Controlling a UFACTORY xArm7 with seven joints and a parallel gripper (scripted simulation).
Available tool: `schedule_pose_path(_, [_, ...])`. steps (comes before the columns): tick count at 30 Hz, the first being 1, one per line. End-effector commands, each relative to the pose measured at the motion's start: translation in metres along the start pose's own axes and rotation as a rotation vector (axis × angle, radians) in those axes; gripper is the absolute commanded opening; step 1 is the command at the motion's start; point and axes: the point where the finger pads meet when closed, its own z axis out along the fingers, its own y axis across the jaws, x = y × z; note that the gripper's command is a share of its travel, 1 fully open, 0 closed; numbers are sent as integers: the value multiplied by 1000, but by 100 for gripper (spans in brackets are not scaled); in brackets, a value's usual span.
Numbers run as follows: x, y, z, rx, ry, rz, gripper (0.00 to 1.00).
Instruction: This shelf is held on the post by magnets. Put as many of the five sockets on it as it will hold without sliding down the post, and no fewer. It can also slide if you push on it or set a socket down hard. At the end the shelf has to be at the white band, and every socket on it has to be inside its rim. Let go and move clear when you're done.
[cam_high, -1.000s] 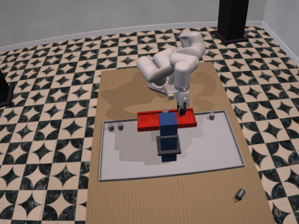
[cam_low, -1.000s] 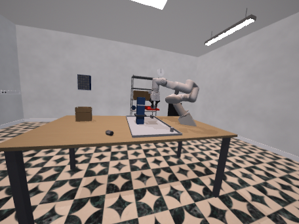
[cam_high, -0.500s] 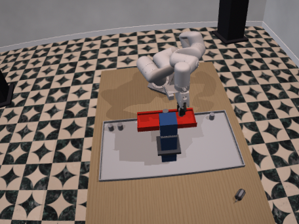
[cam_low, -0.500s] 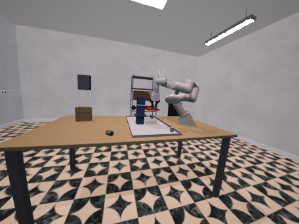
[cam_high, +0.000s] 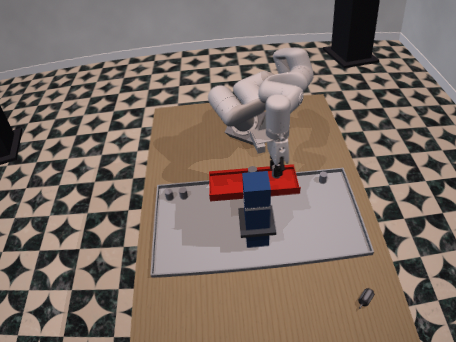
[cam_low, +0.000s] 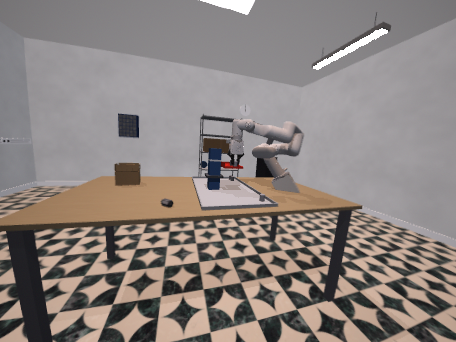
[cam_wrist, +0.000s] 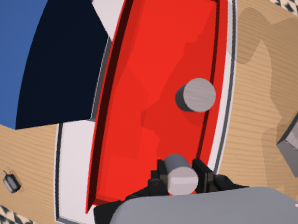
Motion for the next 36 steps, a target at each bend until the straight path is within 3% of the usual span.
schedule_pose_path(1, [0,-1,-1,4,0,-1,0])
schedule_pose_path(3, [0,-1,-1,4,0,-1,0])
schedule_pose_path(4, [0,-1,-1,4,0,-1,52])
schedule_pose_path(36, [0,-1,-1,4,0,-1,52])
